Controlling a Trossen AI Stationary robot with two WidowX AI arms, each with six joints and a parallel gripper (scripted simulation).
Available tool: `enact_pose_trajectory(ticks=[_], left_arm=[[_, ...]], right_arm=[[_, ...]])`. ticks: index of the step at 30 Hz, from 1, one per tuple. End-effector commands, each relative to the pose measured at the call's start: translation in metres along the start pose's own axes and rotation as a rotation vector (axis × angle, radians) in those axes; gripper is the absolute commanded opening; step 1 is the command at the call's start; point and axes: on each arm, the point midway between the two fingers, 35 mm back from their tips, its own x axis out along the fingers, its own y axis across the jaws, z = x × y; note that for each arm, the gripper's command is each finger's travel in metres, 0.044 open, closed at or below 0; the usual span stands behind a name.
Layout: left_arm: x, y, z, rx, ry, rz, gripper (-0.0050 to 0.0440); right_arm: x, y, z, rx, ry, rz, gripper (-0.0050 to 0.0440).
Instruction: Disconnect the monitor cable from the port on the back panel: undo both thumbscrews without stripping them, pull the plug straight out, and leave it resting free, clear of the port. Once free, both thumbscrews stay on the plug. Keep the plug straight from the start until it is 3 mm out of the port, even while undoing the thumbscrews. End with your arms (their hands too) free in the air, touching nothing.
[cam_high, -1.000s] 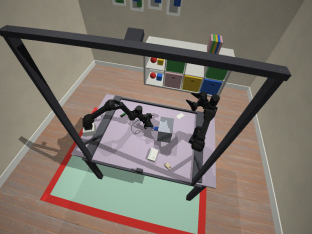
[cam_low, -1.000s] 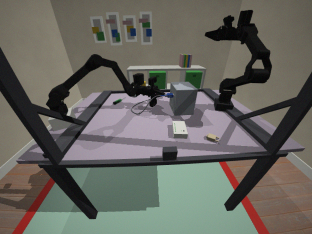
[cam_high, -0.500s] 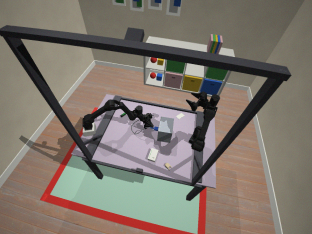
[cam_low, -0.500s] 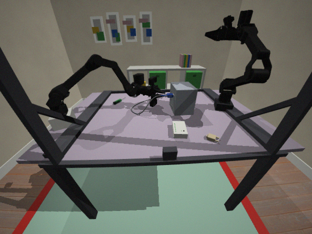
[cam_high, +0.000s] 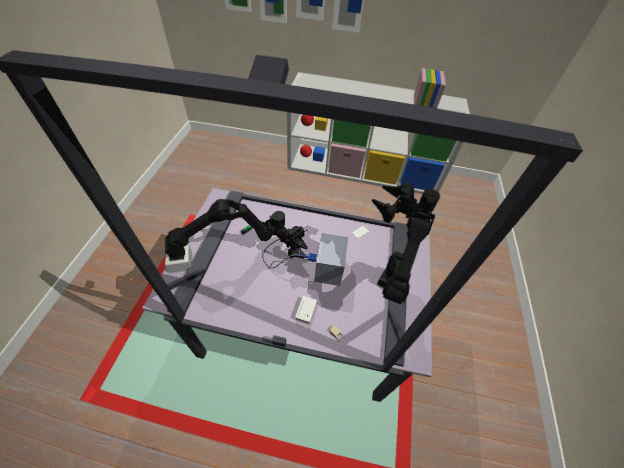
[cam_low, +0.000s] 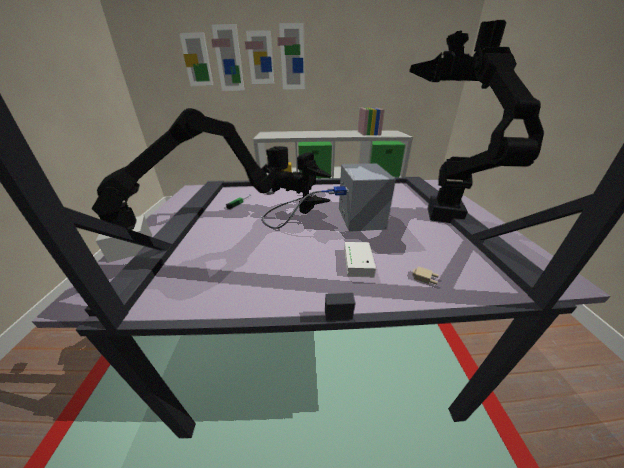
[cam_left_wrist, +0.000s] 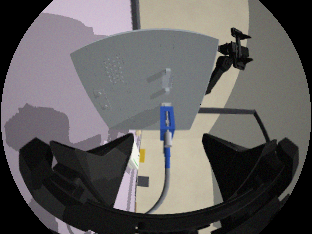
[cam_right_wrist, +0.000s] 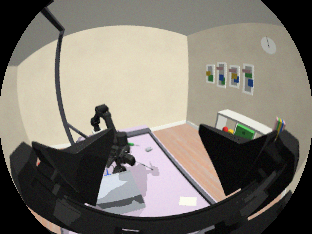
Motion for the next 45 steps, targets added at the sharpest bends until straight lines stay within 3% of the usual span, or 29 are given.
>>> enact_pose_trajectory(ticks=[1, 13, 20, 28, 35, 45], left_arm=[[0.001, -0.013, 0.002, 0.019, 0.001, -0.014, 0.044], [0.002, -0.014, 0.003, 0.033, -0.004, -0.006, 0.044], [0.007, -0.026, 0.008, 0.272, -0.049, 0.12, 0.044], [0.003, -0.024, 0.001, 0.452, -0.022, 0.285, 0.044], [0.001, -0.025, -0.002, 0.505, -0.006, 0.325, 0.044], [0.001, -0.025, -0.002, 0.505, -0.006, 0.325, 0.02]], right_arm=[[0.0, 0.001, 0.003, -0.006, -0.001, 0.001, 0.044], [0.0, 0.001, 0.003, -0.006, -0.001, 0.001, 0.044], [0.0, 0.001, 0.003, -0.006, -0.001, 0.001, 0.044], [0.0, 0.001, 0.003, -0.006, -0.001, 0.001, 0.044], [0.0, 0.001, 0.003, -0.006, -0.001, 0.001, 0.044], [0.0, 0.001, 0.003, -0.006, -0.001, 0.001, 0.044]])
